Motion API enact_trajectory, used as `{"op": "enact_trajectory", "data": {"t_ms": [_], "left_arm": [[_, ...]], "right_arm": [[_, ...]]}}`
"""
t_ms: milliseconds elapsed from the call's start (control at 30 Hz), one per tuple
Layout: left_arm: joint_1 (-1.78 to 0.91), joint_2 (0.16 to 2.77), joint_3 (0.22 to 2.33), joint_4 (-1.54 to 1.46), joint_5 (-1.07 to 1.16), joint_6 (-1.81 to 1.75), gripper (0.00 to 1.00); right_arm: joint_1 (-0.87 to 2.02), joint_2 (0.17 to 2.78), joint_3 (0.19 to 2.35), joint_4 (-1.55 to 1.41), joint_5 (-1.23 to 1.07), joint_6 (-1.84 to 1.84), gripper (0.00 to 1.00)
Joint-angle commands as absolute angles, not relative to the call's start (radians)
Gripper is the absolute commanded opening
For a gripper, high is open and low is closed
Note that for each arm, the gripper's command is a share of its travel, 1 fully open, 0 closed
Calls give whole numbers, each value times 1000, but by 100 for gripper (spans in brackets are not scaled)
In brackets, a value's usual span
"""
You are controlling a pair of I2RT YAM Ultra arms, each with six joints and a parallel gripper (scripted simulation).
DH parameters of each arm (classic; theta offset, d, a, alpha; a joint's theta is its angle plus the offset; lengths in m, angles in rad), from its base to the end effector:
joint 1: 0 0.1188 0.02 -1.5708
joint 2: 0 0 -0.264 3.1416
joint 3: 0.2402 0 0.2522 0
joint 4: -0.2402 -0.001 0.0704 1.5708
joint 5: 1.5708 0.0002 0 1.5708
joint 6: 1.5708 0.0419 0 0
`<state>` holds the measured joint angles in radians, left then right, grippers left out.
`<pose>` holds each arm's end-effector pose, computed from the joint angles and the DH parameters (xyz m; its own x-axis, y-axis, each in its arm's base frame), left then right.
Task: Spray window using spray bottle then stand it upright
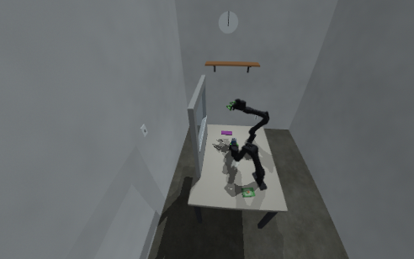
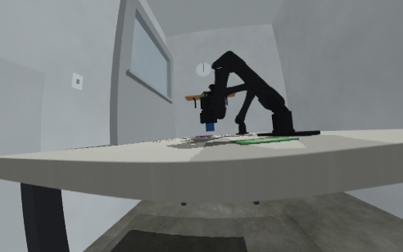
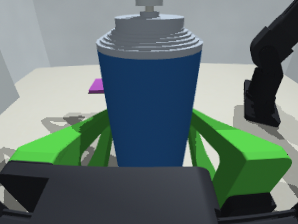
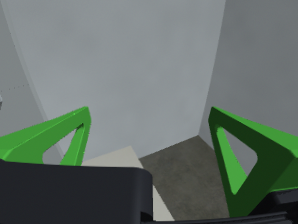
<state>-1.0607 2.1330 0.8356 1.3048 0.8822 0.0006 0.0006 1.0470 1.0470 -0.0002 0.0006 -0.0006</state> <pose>0.1590 -0.3484 0.1230 0.0042 -0.0067 -1.0000 0.9315 -0.3636 0.0063 0.2452 0.0011 0.4072 -0.0002 -0.0006 -1.0000 0.0000 1.0000 -0.0006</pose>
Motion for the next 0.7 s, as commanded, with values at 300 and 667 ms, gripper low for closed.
{"op": "enact_trajectory", "data": {"t_ms": [300, 667], "left_arm": [[-1019, 1950, 778, 1344, 607, 62, 0], [-988, 1818, 714, 1338, 384, 112, 0]], "right_arm": [[-16, 1049, 1071, -5, -4, 4, 100], [-16, 1049, 1071, -5, -4, 4, 100]]}}
